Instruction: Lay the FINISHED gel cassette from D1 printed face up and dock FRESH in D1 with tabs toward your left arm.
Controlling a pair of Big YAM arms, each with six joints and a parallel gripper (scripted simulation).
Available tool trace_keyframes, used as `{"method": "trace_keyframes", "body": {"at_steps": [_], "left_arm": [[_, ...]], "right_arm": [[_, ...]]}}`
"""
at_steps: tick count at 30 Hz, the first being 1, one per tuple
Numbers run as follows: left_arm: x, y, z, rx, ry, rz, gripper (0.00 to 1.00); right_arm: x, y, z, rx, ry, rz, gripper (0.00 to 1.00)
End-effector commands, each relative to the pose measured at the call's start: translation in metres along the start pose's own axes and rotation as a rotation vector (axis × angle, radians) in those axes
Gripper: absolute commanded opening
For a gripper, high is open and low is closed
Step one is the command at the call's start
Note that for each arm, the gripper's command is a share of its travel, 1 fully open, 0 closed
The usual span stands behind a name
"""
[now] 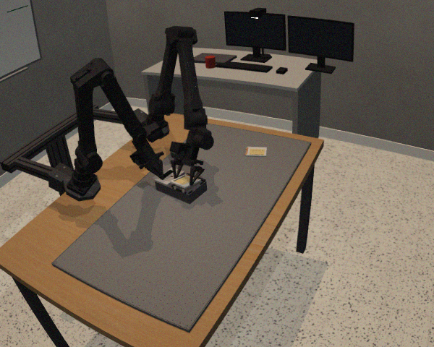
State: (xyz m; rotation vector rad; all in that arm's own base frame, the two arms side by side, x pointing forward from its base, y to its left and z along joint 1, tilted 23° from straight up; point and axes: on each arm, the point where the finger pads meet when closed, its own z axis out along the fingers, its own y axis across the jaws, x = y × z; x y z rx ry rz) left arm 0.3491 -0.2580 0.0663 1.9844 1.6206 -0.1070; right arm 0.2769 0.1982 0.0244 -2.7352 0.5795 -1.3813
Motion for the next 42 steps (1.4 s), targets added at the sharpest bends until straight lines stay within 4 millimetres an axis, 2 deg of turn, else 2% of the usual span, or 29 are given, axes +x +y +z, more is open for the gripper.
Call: {"method": "trace_keyframes", "body": {"at_steps": [1,42], "left_arm": [[-0.0033,0.0205,-0.0024,-0.022,-0.006,0.001,0.0],[-0.0012,0.0192,0.0002,-0.019,-0.005,0.0,0.0]], "right_arm": [[-0.0379,0.0414,0.0198,-0.083,-0.075,-0.078,0.0],[-0.0379,0.0414,0.0198,-0.083,-0.075,-0.078,0.0]]}}
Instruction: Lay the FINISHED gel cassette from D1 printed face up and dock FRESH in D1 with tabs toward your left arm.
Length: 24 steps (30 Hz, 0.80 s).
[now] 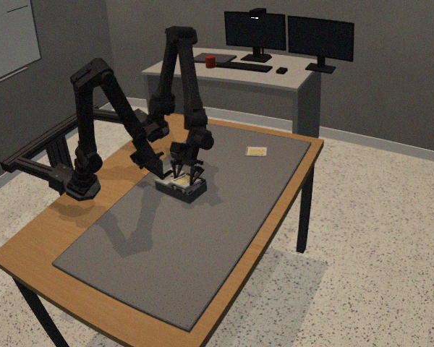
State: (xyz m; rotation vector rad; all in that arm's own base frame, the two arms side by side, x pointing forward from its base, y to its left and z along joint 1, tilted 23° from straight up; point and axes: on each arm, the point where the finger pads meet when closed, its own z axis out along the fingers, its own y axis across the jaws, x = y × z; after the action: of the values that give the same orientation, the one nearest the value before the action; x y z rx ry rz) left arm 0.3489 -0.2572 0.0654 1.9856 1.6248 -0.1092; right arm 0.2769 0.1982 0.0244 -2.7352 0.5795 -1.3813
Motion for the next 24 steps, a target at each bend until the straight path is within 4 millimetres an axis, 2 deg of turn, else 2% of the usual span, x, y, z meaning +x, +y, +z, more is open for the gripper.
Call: {"method": "trace_keyframes", "body": {"at_steps": [1,24], "left_arm": [[-0.0022,0.0198,-0.0002,-0.022,-0.007,0.003,0.0],[-0.001,0.0198,0.0026,-0.024,-0.007,0.005,0.0]], "right_arm": [[-0.0379,0.0414,0.0198,-0.083,-0.075,-0.078,0.0],[-0.0379,0.0414,0.0198,-0.083,-0.075,-0.078,0.0]]}}
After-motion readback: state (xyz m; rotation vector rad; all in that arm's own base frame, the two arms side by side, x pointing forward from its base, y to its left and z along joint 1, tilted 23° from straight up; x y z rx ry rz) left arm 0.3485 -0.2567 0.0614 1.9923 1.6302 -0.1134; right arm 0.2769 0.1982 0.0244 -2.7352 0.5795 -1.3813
